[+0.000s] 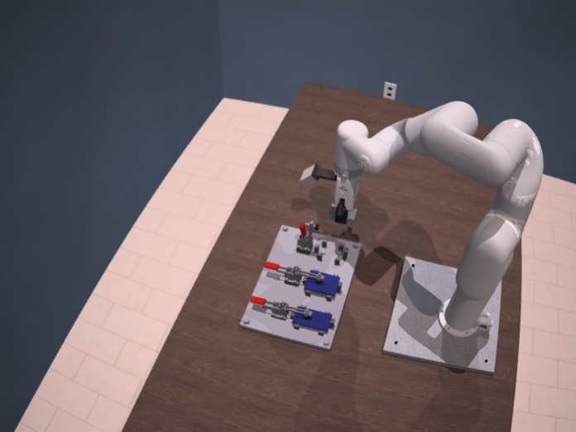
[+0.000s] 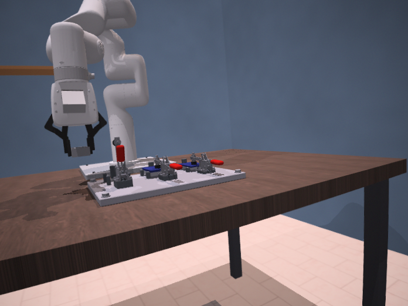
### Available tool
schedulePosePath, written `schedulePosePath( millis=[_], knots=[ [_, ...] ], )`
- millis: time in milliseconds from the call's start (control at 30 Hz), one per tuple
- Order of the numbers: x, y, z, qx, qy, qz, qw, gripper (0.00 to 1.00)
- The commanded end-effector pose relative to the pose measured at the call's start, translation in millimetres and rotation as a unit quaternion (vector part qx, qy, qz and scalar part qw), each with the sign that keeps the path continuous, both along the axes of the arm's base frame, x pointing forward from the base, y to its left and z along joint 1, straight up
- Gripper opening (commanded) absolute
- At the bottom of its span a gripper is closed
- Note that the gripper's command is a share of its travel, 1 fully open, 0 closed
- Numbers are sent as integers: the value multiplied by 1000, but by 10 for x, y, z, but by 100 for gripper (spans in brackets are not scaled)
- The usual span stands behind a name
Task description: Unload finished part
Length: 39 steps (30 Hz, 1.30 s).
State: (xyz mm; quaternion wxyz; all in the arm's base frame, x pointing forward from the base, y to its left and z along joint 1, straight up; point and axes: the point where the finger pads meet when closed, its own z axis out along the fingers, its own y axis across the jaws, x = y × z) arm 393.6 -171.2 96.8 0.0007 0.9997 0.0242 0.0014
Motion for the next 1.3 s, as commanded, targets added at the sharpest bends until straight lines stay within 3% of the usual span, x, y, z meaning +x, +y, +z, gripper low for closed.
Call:
schedulePosePath(
  millis=[0, 500, 1267],
  knots=[
    [17, -68, 13, -1, -2, 0, 1000, 0],
    [29, -310, 15, -1, -2, 0, 1000, 0],
    [32, -374, 15, -1, -2, 0, 1000, 0]
  ],
)
